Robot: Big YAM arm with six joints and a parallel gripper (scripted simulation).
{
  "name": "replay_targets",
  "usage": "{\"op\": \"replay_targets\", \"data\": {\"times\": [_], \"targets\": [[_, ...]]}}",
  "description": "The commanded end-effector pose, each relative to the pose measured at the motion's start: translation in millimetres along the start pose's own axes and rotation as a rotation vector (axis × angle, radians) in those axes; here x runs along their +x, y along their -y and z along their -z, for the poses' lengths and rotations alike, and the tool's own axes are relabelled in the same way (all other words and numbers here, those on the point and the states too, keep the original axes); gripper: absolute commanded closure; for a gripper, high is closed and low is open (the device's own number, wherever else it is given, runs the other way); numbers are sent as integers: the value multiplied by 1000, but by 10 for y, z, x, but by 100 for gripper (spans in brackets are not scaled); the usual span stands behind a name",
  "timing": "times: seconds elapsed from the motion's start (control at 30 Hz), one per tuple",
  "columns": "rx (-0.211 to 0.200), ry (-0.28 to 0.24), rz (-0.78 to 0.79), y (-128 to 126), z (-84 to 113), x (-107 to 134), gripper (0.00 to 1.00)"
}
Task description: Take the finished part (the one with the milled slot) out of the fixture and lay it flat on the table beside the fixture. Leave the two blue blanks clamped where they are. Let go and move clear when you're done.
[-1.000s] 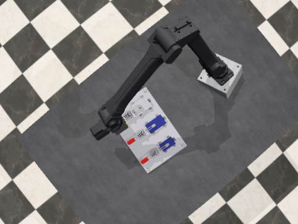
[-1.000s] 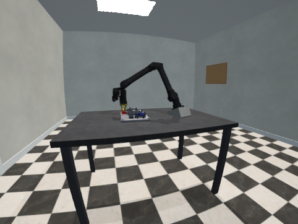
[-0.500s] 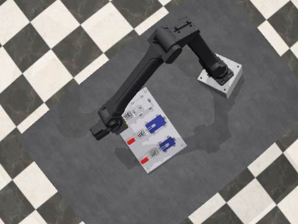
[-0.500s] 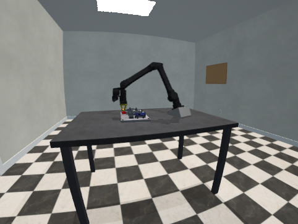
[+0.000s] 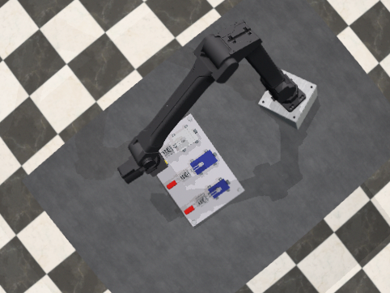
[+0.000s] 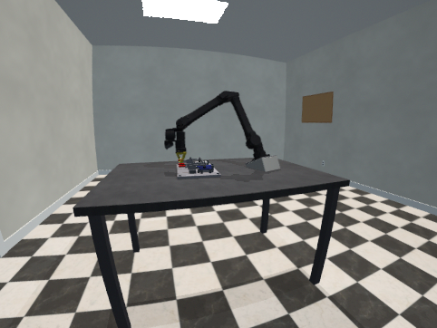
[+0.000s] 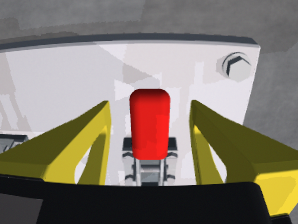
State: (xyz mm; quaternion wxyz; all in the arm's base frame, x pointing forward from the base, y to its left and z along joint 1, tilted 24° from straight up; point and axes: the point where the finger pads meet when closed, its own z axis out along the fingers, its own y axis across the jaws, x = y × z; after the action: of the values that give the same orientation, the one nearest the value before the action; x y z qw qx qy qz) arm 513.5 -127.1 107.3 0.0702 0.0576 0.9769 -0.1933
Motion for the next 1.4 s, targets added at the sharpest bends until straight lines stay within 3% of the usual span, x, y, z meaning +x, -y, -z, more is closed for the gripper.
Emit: {"op": "replay_targets", "data": {"times": [0.0,0.5,1.37], "targets": [[-1,71,3,33,340,-237,55],[-1,54,9,-6,238,-241,55],[-1,54,9,-6,238,-241,55]]}}
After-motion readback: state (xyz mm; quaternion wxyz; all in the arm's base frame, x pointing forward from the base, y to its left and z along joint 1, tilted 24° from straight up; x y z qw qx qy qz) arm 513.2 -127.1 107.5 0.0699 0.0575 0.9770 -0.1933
